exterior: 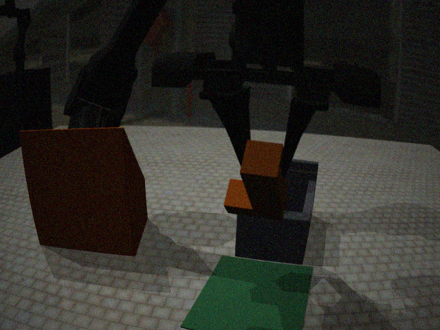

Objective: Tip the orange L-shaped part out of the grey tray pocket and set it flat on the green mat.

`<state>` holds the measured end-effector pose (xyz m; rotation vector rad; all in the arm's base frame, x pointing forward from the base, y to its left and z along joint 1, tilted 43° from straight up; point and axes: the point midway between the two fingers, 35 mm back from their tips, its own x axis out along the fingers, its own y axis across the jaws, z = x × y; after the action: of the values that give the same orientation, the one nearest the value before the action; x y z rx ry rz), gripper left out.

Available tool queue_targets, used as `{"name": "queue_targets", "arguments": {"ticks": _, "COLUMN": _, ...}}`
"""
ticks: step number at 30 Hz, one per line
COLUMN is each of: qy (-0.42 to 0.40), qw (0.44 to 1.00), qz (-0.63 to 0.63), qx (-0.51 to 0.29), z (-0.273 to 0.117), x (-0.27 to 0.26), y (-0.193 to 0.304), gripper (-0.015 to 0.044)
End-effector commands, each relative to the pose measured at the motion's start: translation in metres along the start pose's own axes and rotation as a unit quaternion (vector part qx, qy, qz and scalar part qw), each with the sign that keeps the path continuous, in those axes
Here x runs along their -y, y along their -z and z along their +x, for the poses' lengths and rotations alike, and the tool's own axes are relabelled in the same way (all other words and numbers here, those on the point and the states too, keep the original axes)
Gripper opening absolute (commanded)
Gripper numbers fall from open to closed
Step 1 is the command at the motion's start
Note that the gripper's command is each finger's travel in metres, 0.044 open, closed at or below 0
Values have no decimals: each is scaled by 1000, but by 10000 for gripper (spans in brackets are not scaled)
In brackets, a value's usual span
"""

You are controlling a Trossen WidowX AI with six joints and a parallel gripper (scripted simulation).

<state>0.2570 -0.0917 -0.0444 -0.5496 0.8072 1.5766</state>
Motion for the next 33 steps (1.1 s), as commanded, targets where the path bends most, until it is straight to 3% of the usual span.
{"name": "queue_targets", "arguments": {"ticks": 1, "qy": 1, "qw": 1000, "qz": -5, "qx": -4, "z": -1, "x": 0, "y": 7, "gripper": 0}}
{"name": "queue_targets", "arguments": {"ticks": 33, "qy": 1, "qw": 1000, "qz": -6, "qx": -3, "z": 46, "x": 1, "y": 7, "gripper": 0}}
